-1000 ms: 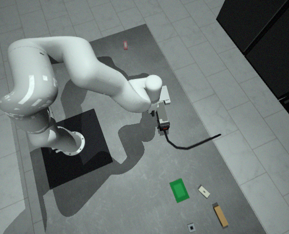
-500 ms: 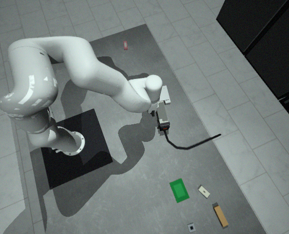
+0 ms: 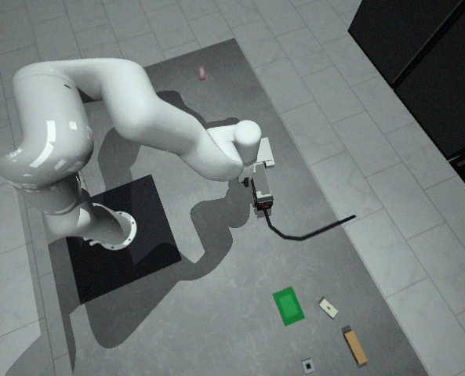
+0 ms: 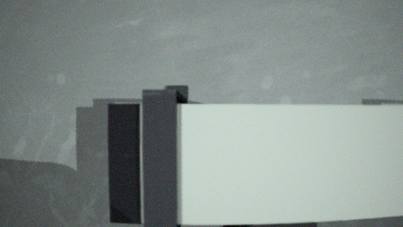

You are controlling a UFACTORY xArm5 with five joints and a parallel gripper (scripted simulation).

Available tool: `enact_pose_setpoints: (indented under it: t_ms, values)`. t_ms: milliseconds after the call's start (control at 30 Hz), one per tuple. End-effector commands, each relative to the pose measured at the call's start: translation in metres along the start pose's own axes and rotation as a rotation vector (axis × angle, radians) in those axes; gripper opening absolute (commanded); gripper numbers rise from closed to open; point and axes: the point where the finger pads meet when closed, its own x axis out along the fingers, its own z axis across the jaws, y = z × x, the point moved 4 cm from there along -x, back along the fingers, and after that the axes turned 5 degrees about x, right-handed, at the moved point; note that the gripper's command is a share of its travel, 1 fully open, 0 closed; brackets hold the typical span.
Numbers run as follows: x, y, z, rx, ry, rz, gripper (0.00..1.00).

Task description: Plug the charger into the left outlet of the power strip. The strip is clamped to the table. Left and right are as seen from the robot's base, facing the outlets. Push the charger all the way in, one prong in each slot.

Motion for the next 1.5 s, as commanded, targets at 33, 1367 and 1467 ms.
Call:
enact_pose_setpoints:
  t_ms: [33,1367,1467]
  values:
    - [-0.003,0.004,-0.0008,0.001,0.004,0.011,0.0]
    - [-0.0034,0.005,-0.0008,0.002,0.0,0.001,0.44]
    - [-0.0037,0.005,-0.0008,0.002,0.0,0.001,0.44]
